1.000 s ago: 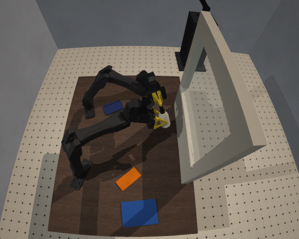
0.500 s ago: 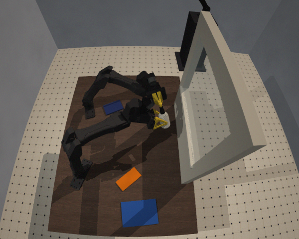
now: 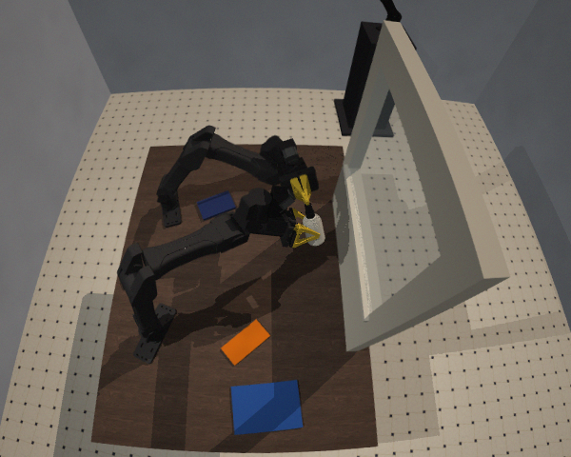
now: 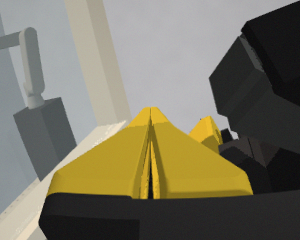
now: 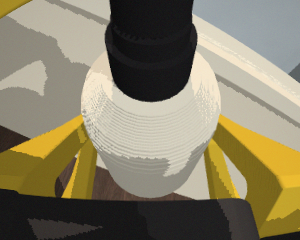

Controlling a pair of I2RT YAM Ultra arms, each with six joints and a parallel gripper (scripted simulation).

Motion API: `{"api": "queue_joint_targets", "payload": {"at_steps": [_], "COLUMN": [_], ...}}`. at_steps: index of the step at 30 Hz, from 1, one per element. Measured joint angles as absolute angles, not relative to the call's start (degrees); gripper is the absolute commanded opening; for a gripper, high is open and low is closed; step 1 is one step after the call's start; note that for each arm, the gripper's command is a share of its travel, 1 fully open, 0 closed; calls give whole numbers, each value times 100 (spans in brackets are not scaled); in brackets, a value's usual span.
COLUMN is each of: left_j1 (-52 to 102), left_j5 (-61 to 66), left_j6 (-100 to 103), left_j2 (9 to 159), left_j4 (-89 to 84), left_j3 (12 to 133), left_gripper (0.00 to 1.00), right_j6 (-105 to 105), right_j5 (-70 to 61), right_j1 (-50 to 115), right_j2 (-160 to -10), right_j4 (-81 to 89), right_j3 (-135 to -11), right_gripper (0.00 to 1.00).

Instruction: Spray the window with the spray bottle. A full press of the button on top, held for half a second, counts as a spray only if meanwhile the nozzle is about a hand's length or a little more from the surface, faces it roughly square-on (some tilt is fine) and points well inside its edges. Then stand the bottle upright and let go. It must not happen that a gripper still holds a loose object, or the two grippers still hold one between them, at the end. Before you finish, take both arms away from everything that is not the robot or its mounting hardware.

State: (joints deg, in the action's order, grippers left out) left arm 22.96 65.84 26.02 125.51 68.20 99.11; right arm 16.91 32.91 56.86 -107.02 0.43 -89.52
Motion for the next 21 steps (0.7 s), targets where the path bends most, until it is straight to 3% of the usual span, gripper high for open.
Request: {"api": "queue_joint_targets", "payload": {"at_steps": [21], "left_j1": [2097], "left_j5": [6674], "left_j6": [2873], "left_j2": [12560], "left_j4": [7223], "left_j3": [9717], "left_gripper": [0], "right_j6": [1695], "right_j5": [3232], "right_j1": [5690], "right_j2": [-10702], "right_j4": [64], "right_j3": [-8954], "right_gripper": [0]}}
